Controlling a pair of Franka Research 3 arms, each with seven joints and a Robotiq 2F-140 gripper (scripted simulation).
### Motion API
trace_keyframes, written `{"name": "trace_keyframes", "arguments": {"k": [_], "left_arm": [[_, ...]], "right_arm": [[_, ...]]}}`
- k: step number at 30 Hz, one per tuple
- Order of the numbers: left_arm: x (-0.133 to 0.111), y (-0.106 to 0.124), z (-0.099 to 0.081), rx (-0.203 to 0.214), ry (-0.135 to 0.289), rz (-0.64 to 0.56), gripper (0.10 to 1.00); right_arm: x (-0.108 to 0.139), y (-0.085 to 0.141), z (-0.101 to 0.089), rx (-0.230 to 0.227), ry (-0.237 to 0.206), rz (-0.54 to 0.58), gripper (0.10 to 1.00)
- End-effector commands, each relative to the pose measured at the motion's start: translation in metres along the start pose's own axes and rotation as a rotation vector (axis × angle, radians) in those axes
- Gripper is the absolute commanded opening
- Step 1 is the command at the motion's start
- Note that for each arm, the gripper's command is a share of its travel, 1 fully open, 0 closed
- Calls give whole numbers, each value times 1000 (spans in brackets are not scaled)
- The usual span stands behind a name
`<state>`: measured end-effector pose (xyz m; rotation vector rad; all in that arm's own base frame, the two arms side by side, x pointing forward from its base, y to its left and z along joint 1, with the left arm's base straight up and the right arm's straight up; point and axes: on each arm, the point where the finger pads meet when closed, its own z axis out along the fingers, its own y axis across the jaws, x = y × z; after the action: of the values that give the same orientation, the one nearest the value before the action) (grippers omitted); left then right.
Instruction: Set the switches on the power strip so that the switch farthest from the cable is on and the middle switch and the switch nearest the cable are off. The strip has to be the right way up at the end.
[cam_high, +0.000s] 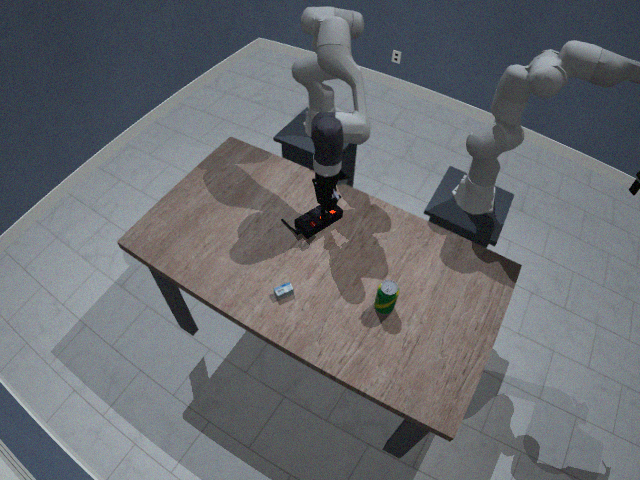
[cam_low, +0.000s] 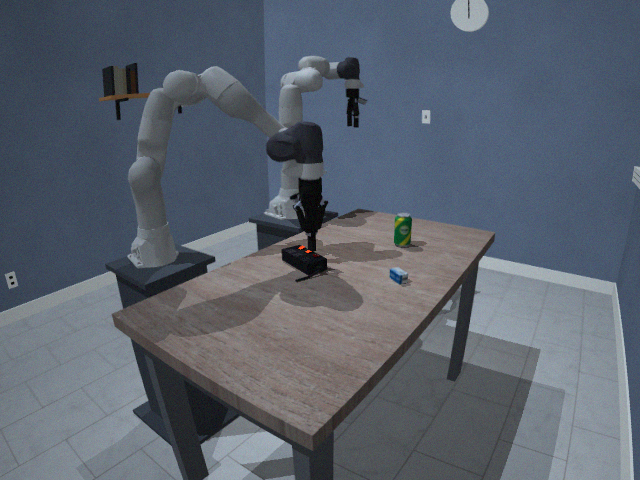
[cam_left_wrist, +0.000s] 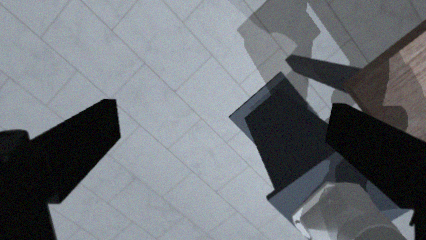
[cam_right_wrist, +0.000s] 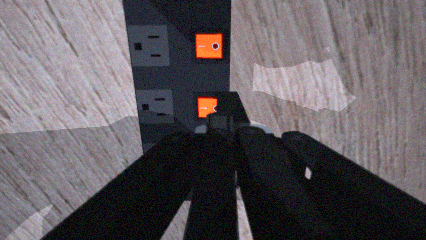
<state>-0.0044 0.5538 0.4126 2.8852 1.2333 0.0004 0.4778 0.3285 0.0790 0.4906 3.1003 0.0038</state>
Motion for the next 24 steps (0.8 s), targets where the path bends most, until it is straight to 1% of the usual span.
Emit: {"name": "trace_keyframes", "arguments": {"k": [1, 24], "left_arm": [[0, 0, 0, 0, 0, 0, 1000], [0, 0, 0, 0, 0, 0, 1000]], "right_arm": [[1, -1, 4, 3, 2, -4, 99], [1, -2, 5, 3, 2, -4, 99]]}}
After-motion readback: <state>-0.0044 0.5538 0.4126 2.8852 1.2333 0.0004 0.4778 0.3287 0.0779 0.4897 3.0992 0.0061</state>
